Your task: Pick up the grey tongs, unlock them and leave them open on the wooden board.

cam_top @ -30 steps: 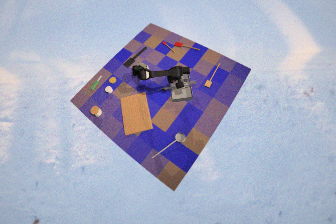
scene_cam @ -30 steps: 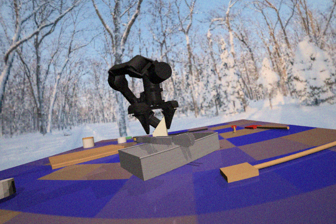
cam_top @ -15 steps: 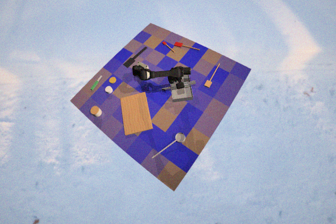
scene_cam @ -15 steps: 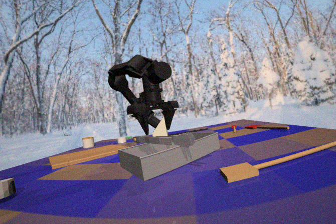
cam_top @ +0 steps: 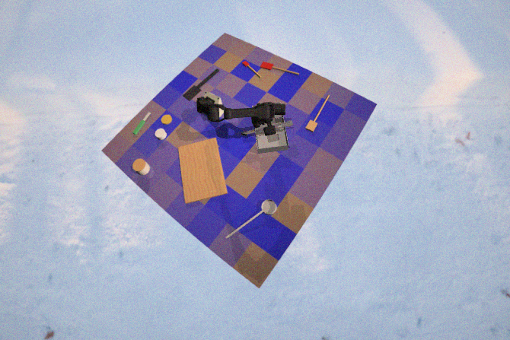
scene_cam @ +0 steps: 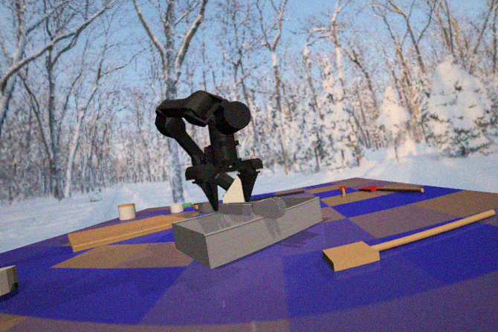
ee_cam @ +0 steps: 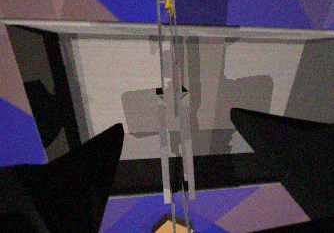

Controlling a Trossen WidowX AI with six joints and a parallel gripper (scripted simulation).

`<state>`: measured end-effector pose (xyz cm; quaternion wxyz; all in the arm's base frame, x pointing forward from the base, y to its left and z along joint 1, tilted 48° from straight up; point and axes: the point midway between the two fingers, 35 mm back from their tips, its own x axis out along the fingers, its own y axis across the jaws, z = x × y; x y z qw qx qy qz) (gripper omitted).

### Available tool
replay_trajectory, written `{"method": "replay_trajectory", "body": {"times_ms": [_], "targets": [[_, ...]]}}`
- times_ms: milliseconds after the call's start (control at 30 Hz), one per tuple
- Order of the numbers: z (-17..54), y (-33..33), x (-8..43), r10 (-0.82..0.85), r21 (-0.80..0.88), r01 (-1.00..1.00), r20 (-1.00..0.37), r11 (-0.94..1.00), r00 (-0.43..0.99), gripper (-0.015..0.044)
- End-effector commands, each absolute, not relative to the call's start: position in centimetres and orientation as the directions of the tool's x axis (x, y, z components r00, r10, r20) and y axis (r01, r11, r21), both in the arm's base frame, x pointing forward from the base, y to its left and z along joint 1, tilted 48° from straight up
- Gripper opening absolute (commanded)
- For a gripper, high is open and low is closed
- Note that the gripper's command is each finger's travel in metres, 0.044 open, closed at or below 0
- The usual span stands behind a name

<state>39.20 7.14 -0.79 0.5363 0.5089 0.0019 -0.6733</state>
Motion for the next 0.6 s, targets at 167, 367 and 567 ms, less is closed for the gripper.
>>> {"method": "replay_trajectory", "body": {"times_ms": [167,367,567], "targets": [[-1.9,6.0,39.3,-0.724,0.543,0.728,-0.683,-0.418,0.094,0.0440],[-2.6,5.2,39.4,-0.725,0.543,0.728,-0.683,-0.418,0.094,0.0440],[-3.2,4.5,39.4,-0.725,0.544,0.728,-0.682,-0.417,0.094,0.0440]]}}
